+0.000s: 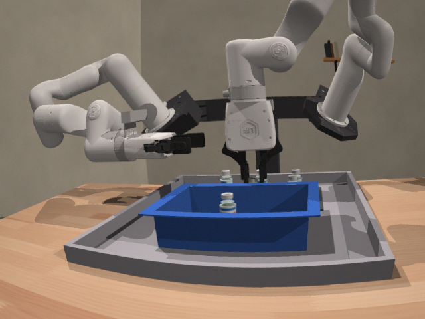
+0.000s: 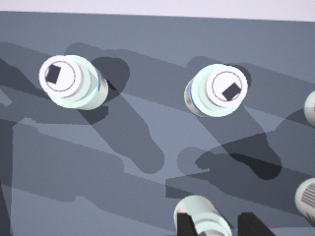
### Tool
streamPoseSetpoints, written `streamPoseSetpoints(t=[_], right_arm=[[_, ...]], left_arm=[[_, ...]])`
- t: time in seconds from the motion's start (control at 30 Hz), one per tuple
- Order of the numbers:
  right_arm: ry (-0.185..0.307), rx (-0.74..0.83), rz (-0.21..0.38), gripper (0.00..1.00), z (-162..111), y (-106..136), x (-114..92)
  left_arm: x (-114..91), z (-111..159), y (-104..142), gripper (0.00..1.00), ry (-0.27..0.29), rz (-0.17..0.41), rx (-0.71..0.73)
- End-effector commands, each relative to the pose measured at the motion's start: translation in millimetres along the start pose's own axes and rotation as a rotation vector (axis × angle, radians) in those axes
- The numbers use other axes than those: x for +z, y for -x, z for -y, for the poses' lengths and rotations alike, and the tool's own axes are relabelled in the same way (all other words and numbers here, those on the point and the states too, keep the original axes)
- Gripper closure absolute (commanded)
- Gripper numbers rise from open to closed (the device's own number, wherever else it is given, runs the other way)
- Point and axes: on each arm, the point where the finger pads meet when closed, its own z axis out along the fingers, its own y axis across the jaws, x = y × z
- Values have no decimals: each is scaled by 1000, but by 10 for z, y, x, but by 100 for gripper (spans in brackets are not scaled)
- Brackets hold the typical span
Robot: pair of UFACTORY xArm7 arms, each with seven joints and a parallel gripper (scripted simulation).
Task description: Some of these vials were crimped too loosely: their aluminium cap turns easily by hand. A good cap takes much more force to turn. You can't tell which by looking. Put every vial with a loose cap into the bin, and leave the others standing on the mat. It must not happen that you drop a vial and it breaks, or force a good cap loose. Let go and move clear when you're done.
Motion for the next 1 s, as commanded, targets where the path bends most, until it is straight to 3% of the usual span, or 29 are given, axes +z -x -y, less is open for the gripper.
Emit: streamPoseSetpoints(t=[0.0, 0.97], right_arm=[[-1, -3, -3, 0, 1, -20, 7], [-1, -3, -3, 0, 4, -21, 9]], left_arm=[[-20, 18, 10, 72, -4, 3, 0], [-17, 13, 14, 74, -4, 3, 1]])
